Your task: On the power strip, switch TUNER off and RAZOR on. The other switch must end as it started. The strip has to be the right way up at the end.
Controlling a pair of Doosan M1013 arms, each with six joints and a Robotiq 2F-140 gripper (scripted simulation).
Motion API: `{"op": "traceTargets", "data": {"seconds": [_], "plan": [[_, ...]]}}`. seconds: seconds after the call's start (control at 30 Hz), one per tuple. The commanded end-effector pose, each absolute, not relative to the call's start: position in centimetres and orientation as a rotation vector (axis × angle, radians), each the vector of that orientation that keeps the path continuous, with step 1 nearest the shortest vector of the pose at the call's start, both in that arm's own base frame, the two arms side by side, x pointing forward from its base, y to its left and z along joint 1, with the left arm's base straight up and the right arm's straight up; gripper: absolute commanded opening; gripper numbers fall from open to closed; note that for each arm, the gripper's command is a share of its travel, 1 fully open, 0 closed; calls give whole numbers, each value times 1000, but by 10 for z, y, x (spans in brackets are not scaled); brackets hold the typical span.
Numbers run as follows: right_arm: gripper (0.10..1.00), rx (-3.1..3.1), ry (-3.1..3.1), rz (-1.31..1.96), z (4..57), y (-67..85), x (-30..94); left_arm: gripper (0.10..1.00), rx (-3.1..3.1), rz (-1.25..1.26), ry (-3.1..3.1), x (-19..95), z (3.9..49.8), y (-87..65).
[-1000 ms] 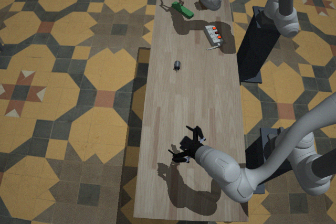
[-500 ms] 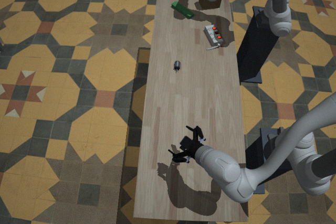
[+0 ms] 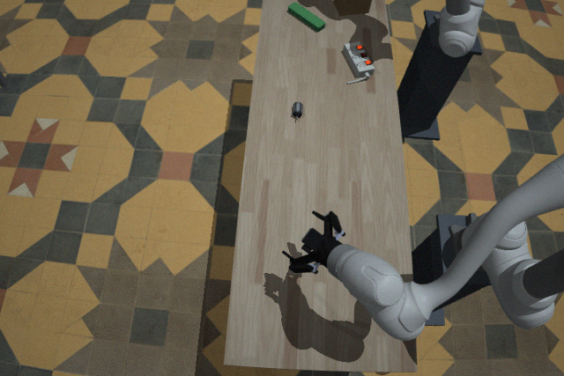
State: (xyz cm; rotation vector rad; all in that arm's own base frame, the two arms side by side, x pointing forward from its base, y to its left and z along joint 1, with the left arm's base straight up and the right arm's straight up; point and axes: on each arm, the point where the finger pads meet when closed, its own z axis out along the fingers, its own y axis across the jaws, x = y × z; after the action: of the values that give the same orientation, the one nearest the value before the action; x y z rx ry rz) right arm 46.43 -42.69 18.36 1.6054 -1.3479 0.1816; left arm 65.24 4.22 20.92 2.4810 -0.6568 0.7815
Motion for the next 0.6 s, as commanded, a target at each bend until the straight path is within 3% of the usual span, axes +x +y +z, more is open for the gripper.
{"op": "traceTargets", "data": {"seconds": [0.0,0.57], "plan": [[1000,1621,-1387,-24,172,-451,402,1000,2481,783,-658,653,210,42],[1000,1767,-1590,-674,136,-450,209,1000,2481,783,-658,653,210,42]]}}
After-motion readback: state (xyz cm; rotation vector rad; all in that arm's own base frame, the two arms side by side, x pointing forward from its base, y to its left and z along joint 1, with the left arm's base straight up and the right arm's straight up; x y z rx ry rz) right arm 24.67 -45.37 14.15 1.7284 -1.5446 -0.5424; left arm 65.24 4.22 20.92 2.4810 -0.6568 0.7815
